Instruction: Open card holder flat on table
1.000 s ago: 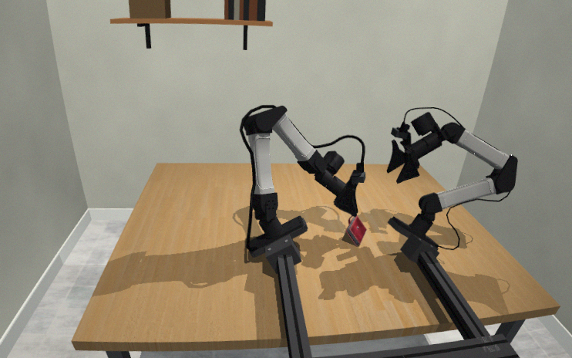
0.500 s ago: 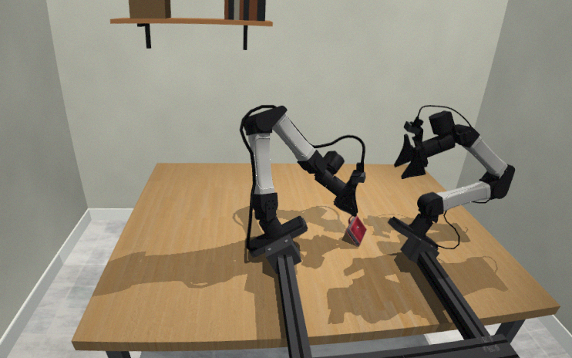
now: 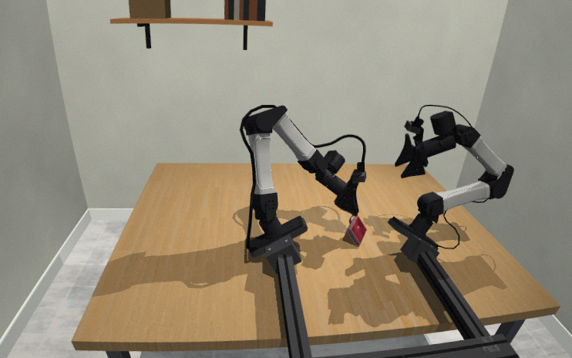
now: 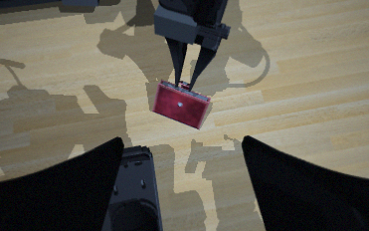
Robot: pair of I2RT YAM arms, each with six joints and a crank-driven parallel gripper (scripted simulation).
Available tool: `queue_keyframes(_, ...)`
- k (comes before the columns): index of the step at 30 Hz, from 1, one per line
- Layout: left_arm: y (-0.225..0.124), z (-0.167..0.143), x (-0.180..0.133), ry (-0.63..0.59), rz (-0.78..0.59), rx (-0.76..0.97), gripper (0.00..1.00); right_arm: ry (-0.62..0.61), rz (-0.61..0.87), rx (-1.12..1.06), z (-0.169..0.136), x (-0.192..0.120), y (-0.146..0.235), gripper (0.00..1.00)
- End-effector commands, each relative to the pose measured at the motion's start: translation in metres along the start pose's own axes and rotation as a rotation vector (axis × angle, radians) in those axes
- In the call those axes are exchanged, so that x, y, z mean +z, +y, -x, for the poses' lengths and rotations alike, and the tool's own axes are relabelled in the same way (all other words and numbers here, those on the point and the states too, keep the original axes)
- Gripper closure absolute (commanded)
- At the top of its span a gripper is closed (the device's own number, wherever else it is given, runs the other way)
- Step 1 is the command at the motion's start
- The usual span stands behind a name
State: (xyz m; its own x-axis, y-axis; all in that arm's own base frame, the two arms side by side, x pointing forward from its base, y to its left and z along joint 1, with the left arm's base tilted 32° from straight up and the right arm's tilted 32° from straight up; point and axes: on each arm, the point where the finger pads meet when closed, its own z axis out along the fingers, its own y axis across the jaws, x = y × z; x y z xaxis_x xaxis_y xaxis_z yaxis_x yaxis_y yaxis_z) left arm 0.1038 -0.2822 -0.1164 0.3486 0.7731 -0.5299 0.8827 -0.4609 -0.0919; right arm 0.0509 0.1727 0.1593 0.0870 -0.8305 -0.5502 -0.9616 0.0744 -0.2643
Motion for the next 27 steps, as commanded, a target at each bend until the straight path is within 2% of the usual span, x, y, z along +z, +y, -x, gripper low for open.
queue_keyframes(1, 0.012, 0.025, 0.003, -0.044, 0.032, 0.038, 0.83, -0.047, -0.008, 0.017, 0.015, -0.005, -0.002, 0.00)
queue_keyframes(7, 0.011, 0.027, 0.017, -0.021, 0.031, 0.026, 0.83, -0.047, -0.008, 0.017, 0.015, -0.005, -0.002, 0.00)
queue_keyframes(17, 0.011, 0.050, 0.049, -0.020, 0.032, 0.024, 0.83, -0.047, -0.007, 0.017, 0.015, -0.005, -0.002, 0.00)
queue_keyframes(27, 0.012, 0.055, 0.057, -0.021, 0.034, 0.021, 0.83, -0.047, -0.007, 0.017, 0.015, -0.005, -0.002, 0.00)
